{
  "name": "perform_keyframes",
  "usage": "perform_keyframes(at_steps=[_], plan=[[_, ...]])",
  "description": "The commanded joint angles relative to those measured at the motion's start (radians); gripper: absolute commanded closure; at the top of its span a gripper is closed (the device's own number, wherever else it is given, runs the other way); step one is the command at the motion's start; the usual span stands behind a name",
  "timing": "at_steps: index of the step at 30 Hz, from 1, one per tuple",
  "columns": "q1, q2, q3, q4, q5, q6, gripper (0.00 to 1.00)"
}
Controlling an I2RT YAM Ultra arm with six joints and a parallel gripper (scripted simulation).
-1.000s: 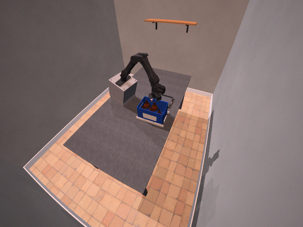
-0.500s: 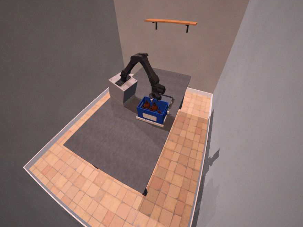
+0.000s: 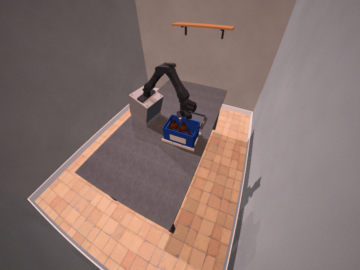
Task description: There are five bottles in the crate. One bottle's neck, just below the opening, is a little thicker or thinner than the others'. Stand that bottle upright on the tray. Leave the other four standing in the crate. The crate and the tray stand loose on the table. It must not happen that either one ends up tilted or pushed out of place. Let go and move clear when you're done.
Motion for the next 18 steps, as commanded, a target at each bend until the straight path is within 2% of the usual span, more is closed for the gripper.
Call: perform_keyframes(at_steps=[1,18], plan=[[-0.006,-0.014,0.03,-0.004,0.011,-0.002,0.39],[-0.013,-0.005,0.032,-0.01,0.01,-0.006,0.39]])
